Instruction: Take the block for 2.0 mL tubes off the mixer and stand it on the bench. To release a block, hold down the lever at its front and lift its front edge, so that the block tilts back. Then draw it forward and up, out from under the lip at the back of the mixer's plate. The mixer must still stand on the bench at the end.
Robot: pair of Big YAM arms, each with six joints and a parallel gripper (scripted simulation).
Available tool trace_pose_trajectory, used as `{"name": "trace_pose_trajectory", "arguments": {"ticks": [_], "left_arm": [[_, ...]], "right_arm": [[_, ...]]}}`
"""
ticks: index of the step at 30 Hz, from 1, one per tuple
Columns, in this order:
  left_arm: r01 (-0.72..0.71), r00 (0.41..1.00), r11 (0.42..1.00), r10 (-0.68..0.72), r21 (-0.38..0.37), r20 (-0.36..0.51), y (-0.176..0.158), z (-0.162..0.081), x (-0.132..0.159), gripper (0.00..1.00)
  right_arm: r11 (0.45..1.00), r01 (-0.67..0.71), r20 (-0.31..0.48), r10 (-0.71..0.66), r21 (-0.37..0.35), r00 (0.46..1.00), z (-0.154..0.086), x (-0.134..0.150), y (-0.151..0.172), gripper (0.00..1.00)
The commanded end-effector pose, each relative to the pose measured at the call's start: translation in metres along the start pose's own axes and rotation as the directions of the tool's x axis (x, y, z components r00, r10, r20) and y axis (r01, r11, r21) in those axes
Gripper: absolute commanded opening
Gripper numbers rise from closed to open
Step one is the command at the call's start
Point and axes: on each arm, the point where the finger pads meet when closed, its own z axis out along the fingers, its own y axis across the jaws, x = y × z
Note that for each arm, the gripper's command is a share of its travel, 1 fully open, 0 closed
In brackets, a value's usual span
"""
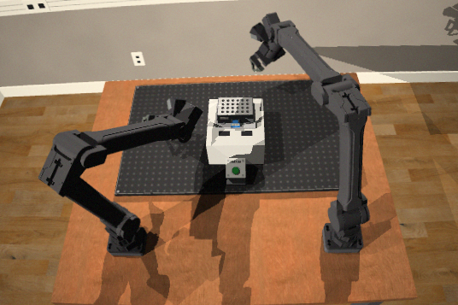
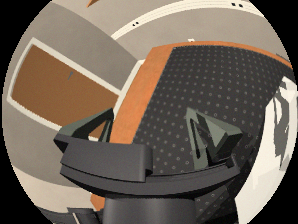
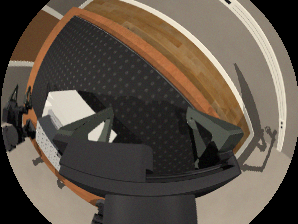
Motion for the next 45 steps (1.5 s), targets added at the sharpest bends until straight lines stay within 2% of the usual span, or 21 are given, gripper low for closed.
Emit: {"name": "trace_pose_trajectory", "arguments": {"ticks": [1,2,6,14,16,18,19,23,25,33,36,39,43,45], "left_arm": [[0.021,1.0,1.0,-0.021,-0.006,0.005,0.005,0.001,-0.006,1.0],[0.022,1.0,1.0,-0.022,-0.006,0.005,0.005,0.001,-0.006,1.0],[0.026,1.0,1.0,-0.026,-0.006,0.005,0.005,0.001,-0.006,1.0],[0.031,1.0,1.0,-0.031,-0.007,0.005,0.005,0.001,-0.006,1.0],[0.031,1.0,1.0,-0.031,-0.007,0.005,0.005,0.001,-0.006,1.0],[0.031,1.0,1.0,-0.031,-0.007,0.005,0.005,0.001,-0.006,1.0],[0.031,1.0,0.999,-0.031,-0.006,0.005,0.005,0.001,-0.006,1.0],[0.031,1.0,0.999,-0.031,-0.006,0.005,0.005,0.001,-0.006,1.0],[0.031,1.0,0.999,-0.031,-0.006,0.005,0.005,0.001,-0.006,1.0],[0.031,1.0,0.999,-0.031,-0.006,0.005,0.005,0.001,-0.006,1.0],[0.031,1.0,0.999,-0.031,-0.006,0.005,0.005,0.001,-0.006,1.0],[0.031,1.0,0.999,-0.031,-0.006,0.005,0.005,0.001,-0.006,1.0],[0.031,1.0,0.999,-0.031,-0.006,0.005,0.005,0.001,-0.006,1.0],[0.031,1.0,0.999,-0.031,-0.006,0.005,0.005,0.001,-0.006,1.0]], "right_arm": [[0.999,-0.035,0.016,0.035,0.007,0.999,-0.022,-0.004,0.002,1.0],[0.999,-0.046,-0.005,0.046,0.007,0.999,-0.015,0.001,0.002,1.0],[0.993,-0.116,-0.063,0.117,0.017,0.991,-0.023,0.023,-0.001,1.0],[0.997,-0.069,0.009,0.069,0.036,0.998,-0.082,0.037,-0.02,1.0],[0.993,-0.107,-0.018,0.108,0.049,0.994,-0.09,0.042,-0.018,1.0],[0.993,-0.107,-0.018,0.108,0.049,0.994,-0.09,0.042,-0.018,1.0],[0.992,-0.12,-0.042,0.122,0.045,0.992,-0.08,0.045,-0.013,1.0],[0.976,-0.211,-0.106,0.217,0.06,0.97,-0.082,0.063,-0.01,1.0],[0.965,-0.251,-0.125,0.258,0.073,0.958,-0.088,0.071,-0.011,1.0],[0.973,-0.221,-0.083,0.227,0.071,0.97,-0.131,0.104,-0.024,1.0],[0.97,-0.232,-0.103,0.238,0.075,0.966,-0.128,0.103,-0.02,1.0],[0.952,-0.29,-0.148,0.302,0.096,0.942,-0.132,0.114,-0.013,1.0],[0.955,-0.287,-0.146,0.296,0.08,0.944,-0.142,0.133,-0.009,1.0],[0.945,-0.311,-0.157,0.324,0.099,0.933,-0.152,0.145,-0.014,1.0]]}}
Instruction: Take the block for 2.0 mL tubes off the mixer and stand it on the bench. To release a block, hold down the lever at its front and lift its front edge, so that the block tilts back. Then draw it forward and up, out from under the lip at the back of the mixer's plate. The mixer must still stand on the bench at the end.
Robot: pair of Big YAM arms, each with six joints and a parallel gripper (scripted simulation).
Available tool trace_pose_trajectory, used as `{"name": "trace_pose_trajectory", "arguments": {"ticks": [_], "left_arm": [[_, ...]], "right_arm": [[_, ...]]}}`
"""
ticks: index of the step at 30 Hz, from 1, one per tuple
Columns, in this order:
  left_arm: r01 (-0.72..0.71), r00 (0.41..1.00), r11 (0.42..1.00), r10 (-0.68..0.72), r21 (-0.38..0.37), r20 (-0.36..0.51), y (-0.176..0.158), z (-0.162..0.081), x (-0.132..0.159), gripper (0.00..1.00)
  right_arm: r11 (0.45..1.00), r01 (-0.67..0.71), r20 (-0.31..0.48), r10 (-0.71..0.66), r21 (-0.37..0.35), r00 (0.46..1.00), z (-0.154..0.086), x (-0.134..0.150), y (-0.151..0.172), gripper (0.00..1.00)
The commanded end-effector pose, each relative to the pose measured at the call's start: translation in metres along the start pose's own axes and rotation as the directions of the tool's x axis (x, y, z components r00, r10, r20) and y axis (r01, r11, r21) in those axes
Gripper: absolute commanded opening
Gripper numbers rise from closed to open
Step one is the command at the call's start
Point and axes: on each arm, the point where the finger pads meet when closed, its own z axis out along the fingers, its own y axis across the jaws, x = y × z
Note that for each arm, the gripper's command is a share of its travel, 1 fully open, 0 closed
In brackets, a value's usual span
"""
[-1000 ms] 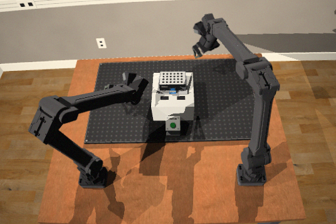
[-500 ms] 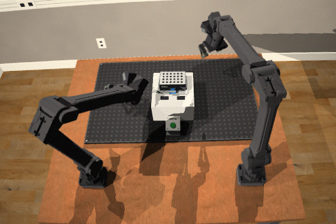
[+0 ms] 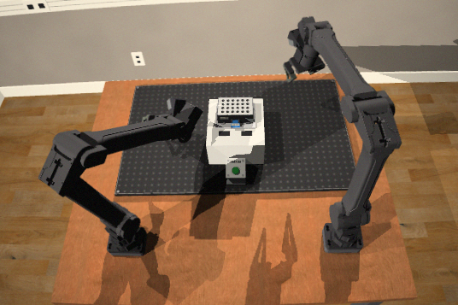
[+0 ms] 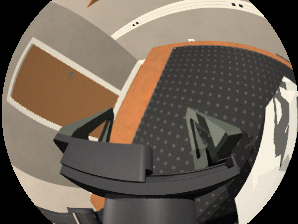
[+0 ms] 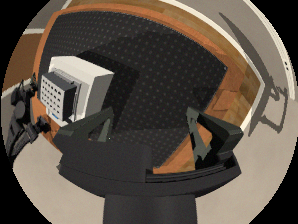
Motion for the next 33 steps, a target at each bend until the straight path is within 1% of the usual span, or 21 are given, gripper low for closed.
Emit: {"name": "trace_pose_trajectory", "arguments": {"ticks": [1,3,4,5,7,8,12,14,19,21,22,24,25,27,30,33], "left_arm": [[0.03,1.0,1.0,-0.03,-0.006,0.005,0.005,0.001,-0.006,1.0],[0.03,1.0,1.0,-0.03,-0.006,0.005,0.005,0.001,-0.006,1.0],[0.03,1.0,1.0,-0.03,-0.006,0.005,0.005,0.001,-0.006,1.0],[0.03,1.0,1.0,-0.03,-0.006,0.005,0.005,0.001,-0.006,1.0],[0.03,1.0,1.0,-0.03,-0.006,0.005,0.005,0.001,-0.006,1.0],[0.03,1.0,1.0,-0.03,-0.006,0.005,0.005,0.001,-0.006,1.0],[0.03,1.0,1.0,-0.03,-0.006,0.005,0.005,0.001,-0.006,1.0],[0.03,1.0,1.0,-0.03,-0.006,0.005,0.005,0.001,-0.006,1.0],[0.03,1.0,1.0,-0.03,-0.006,0.005,0.005,0.001,-0.006,1.0],[0.03,1.0,1.0,-0.03,-0.006,0.005,0.005,0.001,-0.006,1.0],[0.03,1.0,1.0,-0.03,-0.006,0.005,0.005,0.001,-0.006,1.0],[0.03,1.0,1.0,-0.03,-0.006,0.005,0.005,0.001,-0.006,1.0],[0.03,1.0,1.0,-0.03,-0.006,0.005,0.005,0.001,-0.006,1.0],[0.03,1.0,1.0,-0.03,-0.006,0.005,0.005,0.001,-0.006,1.0],[0.03,1.0,1.0,-0.03,-0.006,0.005,0.005,0.001,-0.006,1.0],[0.03,1.0,1.0,-0.03,-0.006,0.005,0.005,0.001,-0.006,1.0]], "right_arm": [[0.997,-0.068,0.017,0.067,0.029,0.998,-0.035,0.013,-0.013,1.0],[0.992,-0.122,0.003,0.122,0.042,0.993,-0.042,0.021,-0.02,1.0],[0.991,-0.126,0.002,0.126,0.043,0.992,-0.045,0.025,-0.02,1.0],[0.992,-0.119,0.007,0.119,0.038,0.993,-0.047,0.029,-0.02,1.0],[0.992,-0.119,0.007,0.119,0.038,0.993,-0.047,0.029,-0.02,1.0],[0.995,-0.095,0.004,0.095,0.03,0.995,-0.043,0.03,-0.015,1.0],[0.983,-0.173,-0.062,0.176,0.052,0.982,-0.045,0.052,-0.01,1.0],[0.984,-0.169,-0.057,0.172,0.046,0.983,-0.05,0.061,-0.01,1.0],[0.985,-0.163,-0.027,0.164,0.049,0.986,-0.07,0.084,-0.024,1.0],[0.976,-0.205,-0.052,0.208,0.07,0.977,-0.075,0.093,-0.026,1.0],[0.971,-0.228,-0.063,0.233,0.074,0.97,-0.076,0.097,-0.025,1.0],[0.971,-0.228,-0.063,0.233,0.074,0.97,-0.076,0.097,-0.025,1.0],[0.969,-0.237,-0.079,0.242,0.074,0.967,-0.07,0.097,-0.021,1.0],[0.97,-0.234,-0.091,0.24,0.068,0.966,-0.069,0.109,-0.018,1.0],[0.973,-0.222,-0.089,0.227,0.061,0.97,-0.075,0.126,-0.018,1.0],[0.947,-0.306,-0.108,0.315,0.097,0.943,-0.087,0.141,-0.025,1.0]]}}
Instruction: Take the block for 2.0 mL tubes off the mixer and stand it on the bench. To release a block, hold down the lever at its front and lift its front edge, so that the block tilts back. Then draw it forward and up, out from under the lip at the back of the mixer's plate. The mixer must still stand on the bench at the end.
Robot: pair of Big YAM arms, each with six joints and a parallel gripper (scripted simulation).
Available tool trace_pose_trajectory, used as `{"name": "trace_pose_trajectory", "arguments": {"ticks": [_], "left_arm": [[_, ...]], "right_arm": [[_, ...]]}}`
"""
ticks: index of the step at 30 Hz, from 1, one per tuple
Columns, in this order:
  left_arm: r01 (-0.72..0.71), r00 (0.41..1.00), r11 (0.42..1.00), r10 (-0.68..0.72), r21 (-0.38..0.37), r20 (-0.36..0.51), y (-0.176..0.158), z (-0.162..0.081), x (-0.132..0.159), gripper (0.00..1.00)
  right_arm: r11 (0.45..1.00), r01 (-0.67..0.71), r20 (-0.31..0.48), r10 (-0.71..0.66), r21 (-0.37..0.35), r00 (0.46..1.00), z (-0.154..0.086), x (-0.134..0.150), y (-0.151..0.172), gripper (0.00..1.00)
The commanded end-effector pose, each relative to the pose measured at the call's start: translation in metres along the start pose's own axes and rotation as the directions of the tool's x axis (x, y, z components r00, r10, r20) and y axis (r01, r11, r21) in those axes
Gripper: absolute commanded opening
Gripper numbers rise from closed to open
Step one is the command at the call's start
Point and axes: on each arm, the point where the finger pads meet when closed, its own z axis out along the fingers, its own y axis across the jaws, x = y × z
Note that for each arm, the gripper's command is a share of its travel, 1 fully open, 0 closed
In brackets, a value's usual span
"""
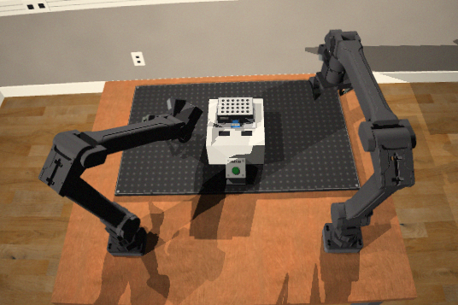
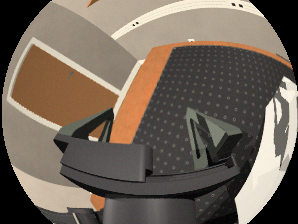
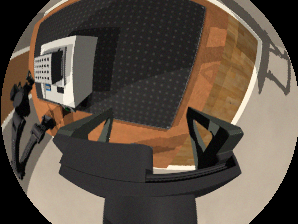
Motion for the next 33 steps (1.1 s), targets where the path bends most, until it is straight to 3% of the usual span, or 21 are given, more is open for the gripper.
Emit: {"name": "trace_pose_trajectory", "arguments": {"ticks": [1,6,9,12,16,20,23,33], "left_arm": [[0.03,1.0,1.0,-0.03,-0.006,0.005,0.005,0.001,-0.006,1.0],[0.03,1.0,1.0,-0.03,-0.006,0.005,0.005,0.001,-0.006,1.0],[0.03,1.0,1.0,-0.03,-0.006,0.005,0.005,0.001,-0.006,1.0],[0.03,1.0,1.0,-0.03,-0.006,0.005,0.005,0.001,-0.006,1.0],[0.03,1.0,1.0,-0.03,-0.006,0.005,0.005,0.001,-0.006,1.0],[0.03,1.0,1.0,-0.03,-0.006,0.005,0.005,0.001,-0.006,1.0],[0.03,1.0,1.0,-0.03,-0.006,0.005,0.005,0.001,-0.006,1.0],[0.03,1.0,1.0,-0.03,-0.006,0.005,0.005,0.001,-0.006,1.0]], "right_arm": [[0.995,-0.098,0.027,0.098,0.02,0.995,-0.029,0.013,-0.013,1.0],[0.995,-0.092,0.015,0.092,0.023,0.996,-0.031,0.038,-0.013,1.0],[0.994,-0.107,-0.001,0.107,0.026,0.994,-0.028,0.037,-0.013,1.0],[0.988,-0.152,-0.039,0.153,0.035,0.987,-0.025,0.054,-0.013,1.0],[0.989,-0.149,-0.013,0.149,0.026,0.989,-0.034,0.078,-0.022,1.0],[0.971,-0.232,-0.051,0.235,0.057,0.971,-0.04,0.095,-0.023,1.0],[0.977,-0.209,-0.059,0.212,0.045,0.976,-0.034,0.109,-0.019,1.0],[0.982,-0.182,-0.062,0.184,0.043,0.981,-0.03,0.114,-0.024,1.0]]}}
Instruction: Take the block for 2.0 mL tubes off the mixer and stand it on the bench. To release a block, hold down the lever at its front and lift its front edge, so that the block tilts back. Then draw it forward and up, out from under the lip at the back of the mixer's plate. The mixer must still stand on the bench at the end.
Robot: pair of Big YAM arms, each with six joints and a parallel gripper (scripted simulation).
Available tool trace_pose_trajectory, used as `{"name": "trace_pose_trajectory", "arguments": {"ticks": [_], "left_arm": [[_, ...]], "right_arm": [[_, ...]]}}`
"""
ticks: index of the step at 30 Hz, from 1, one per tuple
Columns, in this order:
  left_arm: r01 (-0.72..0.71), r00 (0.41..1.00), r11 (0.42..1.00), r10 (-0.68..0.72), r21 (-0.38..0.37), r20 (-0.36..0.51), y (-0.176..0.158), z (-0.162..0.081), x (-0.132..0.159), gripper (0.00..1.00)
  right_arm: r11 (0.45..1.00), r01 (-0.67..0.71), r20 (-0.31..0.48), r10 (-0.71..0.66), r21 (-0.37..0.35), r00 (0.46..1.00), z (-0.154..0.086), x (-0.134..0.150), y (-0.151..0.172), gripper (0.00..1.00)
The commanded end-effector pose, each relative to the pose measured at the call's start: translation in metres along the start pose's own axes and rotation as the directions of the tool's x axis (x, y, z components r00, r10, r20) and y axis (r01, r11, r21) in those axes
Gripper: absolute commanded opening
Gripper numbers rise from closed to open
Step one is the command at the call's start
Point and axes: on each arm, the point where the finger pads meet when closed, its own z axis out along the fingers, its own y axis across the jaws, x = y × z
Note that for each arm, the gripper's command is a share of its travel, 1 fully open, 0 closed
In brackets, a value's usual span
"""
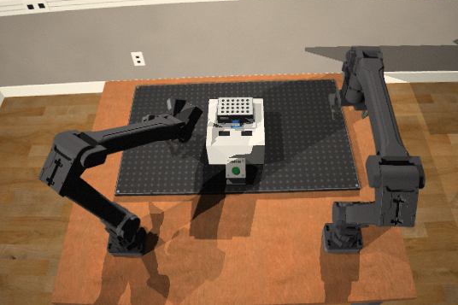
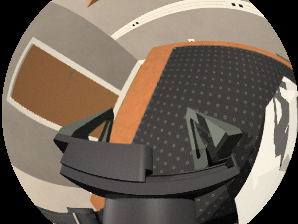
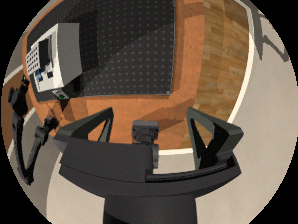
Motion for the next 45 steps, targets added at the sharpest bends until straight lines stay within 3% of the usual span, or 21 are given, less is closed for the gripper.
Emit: {"name": "trace_pose_trajectory", "arguments": {"ticks": [1,6,14,27,28,34,41,45], "left_arm": [[0.03,1.0,1.0,-0.03,-0.006,0.005,0.005,0.001,-0.006,1.0],[0.03,1.0,1.0,-0.03,-0.006,0.005,0.005,0.001,-0.006,1.0],[0.03,1.0,1.0,-0.03,-0.006,0.005,0.005,0.001,-0.006,1.0],[0.03,1.0,1.0,-0.03,-0.006,0.005,0.005,0.001,-0.006,1.0],[0.014,1.0,1.0,-0.014,0.005,-0.022,0.011,0.005,-0.006,0.0],[-0.046,0.989,0.997,0.054,0.062,-0.139,0.053,0.02,-0.006,0.0],[-0.092,0.962,0.982,0.131,0.164,-0.241,0.083,0.016,-0.004,0.0],[-0.069,0.958,0.98,0.117,0.184,-0.261,0.091,0.014,-0.007,0.0]], "right_arm": [[1.0,0.027,0.022,-0.027,-0.001,0.999,-0.007,0.003,-0.001,1.0],[1.0,0.028,0.052,-0.028,0.002,0.998,-0.015,0.012,-0.006,1.0],[0.999,0.034,0.012,-0.034,-0.003,0.999,-0.007,0.023,-0.008,1.0],[0.999,0.037,0.026,-0.037,0.0,0.999,-0.009,0.037,-0.013,1.0],[0.999,0.033,0.023,-0.033,-0.001,0.999,-0.007,0.038,-0.014,1.0],[0.999,0.033,0.027,-0.033,0.0,0.999,-0.01,0.051,-0.018,1.0],[1.0,0.03,0.031,-0.03,0.001,0.999,-0.011,0.045,-0.015,1.0],[1.0,0.024,0.032,-0.024,0.001,0.999,-0.011,0.043,-0.015,1.0]]}}
